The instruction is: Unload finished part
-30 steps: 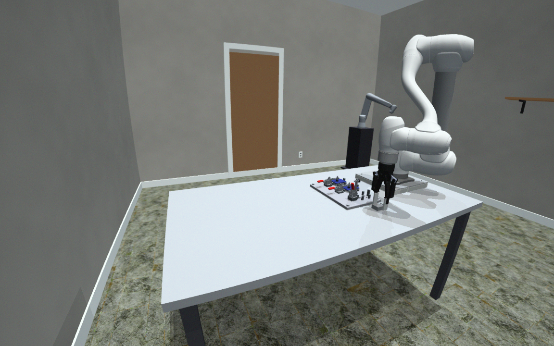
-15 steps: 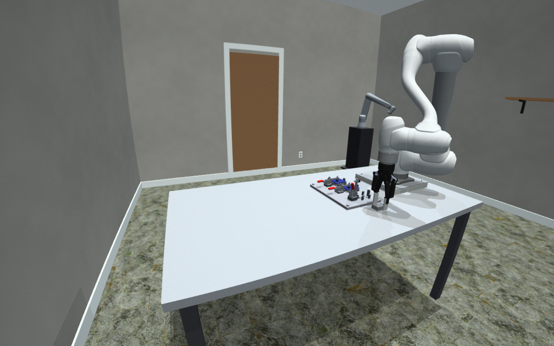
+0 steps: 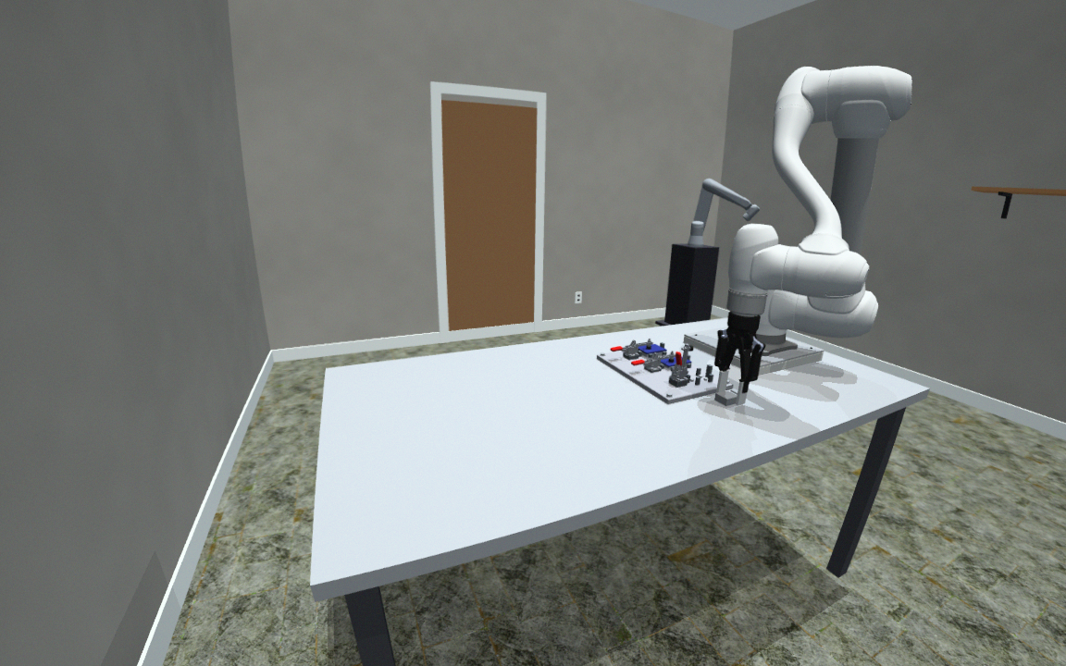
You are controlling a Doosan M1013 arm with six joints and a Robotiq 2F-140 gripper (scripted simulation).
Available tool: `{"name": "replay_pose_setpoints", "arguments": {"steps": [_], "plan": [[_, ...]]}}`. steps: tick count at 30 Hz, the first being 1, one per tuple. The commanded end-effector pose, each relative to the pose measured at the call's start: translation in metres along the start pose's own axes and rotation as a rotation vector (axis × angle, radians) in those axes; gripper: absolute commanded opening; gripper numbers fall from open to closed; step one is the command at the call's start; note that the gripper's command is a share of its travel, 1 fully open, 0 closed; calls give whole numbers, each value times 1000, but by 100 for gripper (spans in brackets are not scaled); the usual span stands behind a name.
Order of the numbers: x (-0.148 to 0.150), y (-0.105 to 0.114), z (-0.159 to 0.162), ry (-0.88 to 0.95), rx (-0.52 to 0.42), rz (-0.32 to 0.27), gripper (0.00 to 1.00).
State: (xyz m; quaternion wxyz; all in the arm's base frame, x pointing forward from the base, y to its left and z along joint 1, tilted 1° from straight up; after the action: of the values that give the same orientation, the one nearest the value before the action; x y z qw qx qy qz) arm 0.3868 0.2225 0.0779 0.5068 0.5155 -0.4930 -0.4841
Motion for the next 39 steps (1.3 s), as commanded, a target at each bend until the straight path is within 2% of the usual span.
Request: {"name": "replay_pose_setpoints", "arguments": {"steps": [1,12,20,22,35,39], "plan": [[0,0,0,0,0,0,40],[0,11,0,0,0,0,40],[0,36,0,0,0,0,40],[0,36,0,0,0,0,40],[0,86,0,0,0,0,40],[0,91,0,0,0,0,40]]}}
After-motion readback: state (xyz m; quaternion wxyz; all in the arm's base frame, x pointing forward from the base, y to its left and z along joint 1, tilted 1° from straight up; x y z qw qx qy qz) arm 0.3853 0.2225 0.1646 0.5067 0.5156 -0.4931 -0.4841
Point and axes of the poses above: the point where the finger pads meet when closed, its own y axis back along the fingers, its own x axis across the jaws, z = x × y, the point moved 7 cm from there along y, back along the fingers, and after that the axes turned 3 degrees about y, right-handed, at the moved point
